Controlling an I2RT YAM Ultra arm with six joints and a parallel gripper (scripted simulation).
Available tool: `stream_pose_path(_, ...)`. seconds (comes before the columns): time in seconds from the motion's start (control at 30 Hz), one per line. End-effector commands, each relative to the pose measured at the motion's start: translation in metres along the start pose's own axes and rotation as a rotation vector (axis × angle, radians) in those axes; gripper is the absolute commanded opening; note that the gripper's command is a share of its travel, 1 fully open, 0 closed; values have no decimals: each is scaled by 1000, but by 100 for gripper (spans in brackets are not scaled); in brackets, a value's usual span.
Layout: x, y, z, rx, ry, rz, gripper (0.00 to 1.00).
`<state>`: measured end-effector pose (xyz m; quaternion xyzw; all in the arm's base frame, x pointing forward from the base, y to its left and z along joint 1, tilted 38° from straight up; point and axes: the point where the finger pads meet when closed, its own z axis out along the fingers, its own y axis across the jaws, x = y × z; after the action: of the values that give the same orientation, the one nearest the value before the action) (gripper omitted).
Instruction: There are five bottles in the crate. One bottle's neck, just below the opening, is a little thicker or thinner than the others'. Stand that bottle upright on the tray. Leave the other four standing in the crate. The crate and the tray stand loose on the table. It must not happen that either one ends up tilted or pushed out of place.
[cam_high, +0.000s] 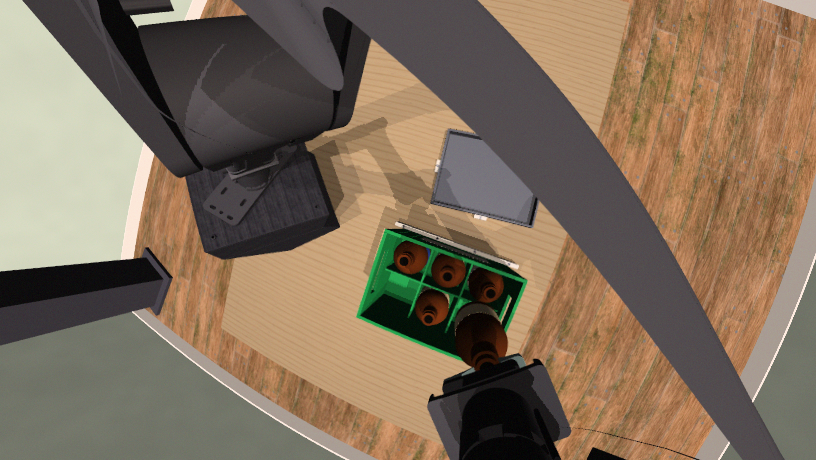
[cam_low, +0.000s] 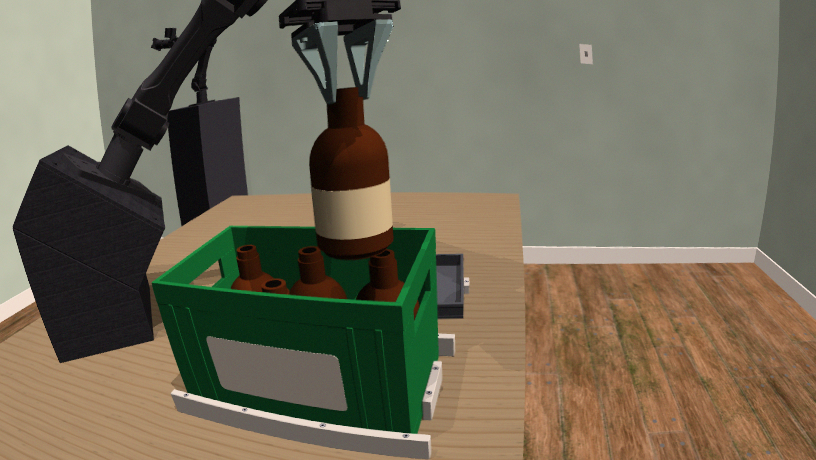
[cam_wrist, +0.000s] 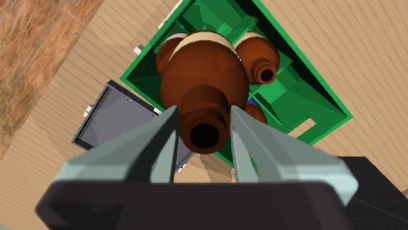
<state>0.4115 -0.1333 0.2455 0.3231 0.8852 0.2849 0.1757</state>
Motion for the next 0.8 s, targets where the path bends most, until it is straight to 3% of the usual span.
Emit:
stream_pose_path(0.0, 0, 7, -21, -2, -70, -12, 0)
stream_pose_path(0.3, 15, 18, -21, -3, -65, -18, 0)
stream_pose_path(0.33, 9, 24, -33, -10, -106, -34, 0)
stream_pose_path(0.37, 17, 17, -24, -2, -73, -8, 0)
stream_pose_path(0.5, 29, 29, -21, -5, -60, -24, 0)
stream_pose_path(0.77, 48, 42, -24, -7, -63, -25, 0)
